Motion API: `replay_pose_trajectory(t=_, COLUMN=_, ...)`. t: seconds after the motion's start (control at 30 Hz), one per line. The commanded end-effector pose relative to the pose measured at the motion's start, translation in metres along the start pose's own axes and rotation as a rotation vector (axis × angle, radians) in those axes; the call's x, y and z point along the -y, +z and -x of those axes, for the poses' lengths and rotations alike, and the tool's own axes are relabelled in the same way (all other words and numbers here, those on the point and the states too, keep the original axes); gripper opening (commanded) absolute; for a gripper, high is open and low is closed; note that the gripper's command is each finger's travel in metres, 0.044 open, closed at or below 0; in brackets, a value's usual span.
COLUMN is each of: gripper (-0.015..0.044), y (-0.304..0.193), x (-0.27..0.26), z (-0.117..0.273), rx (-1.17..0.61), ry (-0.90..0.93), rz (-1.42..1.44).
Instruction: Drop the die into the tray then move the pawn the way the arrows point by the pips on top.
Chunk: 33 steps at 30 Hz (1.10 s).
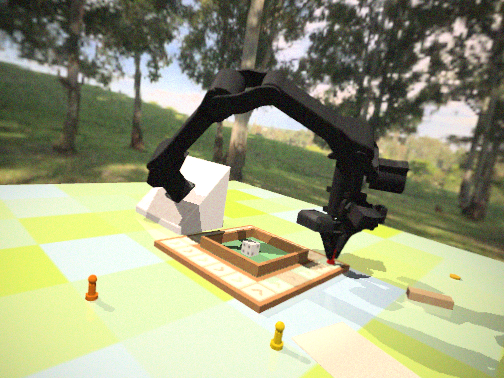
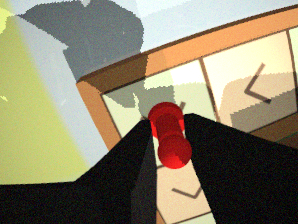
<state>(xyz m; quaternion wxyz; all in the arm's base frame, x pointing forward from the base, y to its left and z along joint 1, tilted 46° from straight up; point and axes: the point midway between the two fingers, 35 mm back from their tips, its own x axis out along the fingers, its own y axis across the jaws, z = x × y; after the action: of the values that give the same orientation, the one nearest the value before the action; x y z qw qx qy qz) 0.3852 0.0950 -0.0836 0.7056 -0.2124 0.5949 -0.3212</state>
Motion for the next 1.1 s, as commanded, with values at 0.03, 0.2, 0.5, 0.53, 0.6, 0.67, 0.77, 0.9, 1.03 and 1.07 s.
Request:
replay_pose_trajectory(t=0.03, gripper=0.0016, y=-0.001, x=0.000, z=-0.001, rx=0.001, ry=-0.004, rz=0.006)
replay_pose_trajectory(t=0.2, gripper=0.0000, y=0.000, x=0.000, z=-0.001, rx=0.001, ry=-0.004, rz=0.006)
replay_pose_trajectory(t=0.5, gripper=0.0000, y=0.004, x=-0.003, z=0.041, rx=0.000, ry=0.001, rz=0.007)
replay_pose_trajectory(t=0.53, gripper=0.0000, y=0.005, x=-0.003, z=0.046, rx=0.000, ry=0.002, rz=0.007)
replay_pose_trajectory(t=0.6, gripper=0.0000, y=0.005, x=-0.003, z=0.057, rx=0.000, ry=0.002, rz=0.007)
replay_pose_trajectory(t=0.67, gripper=0.0000, y=0.005, x=-0.003, z=0.067, rx=0.000, ry=0.003, rz=0.008)
replay_pose_trajectory(t=0.77, gripper=0.0000, y=0.004, x=-0.002, z=0.082, rx=-0.001, ry=0.003, rz=0.008)
replay_pose_trajectory(t=0.9, gripper=0.0000, y=0.002, x=0.000, z=0.103, rx=-0.001, ry=0.002, rz=0.008)
replay_pose_trajectory(t=1.03, gripper=0.0000, y=0.000, x=0.003, z=0.123, rx=-0.002, ry=0.001, rz=0.008)
replay_pose_trajectory(t=1.07, gripper=0.0000, y=-0.001, x=0.003, z=0.125, rx=-0.002, ry=0.000, rz=0.008)
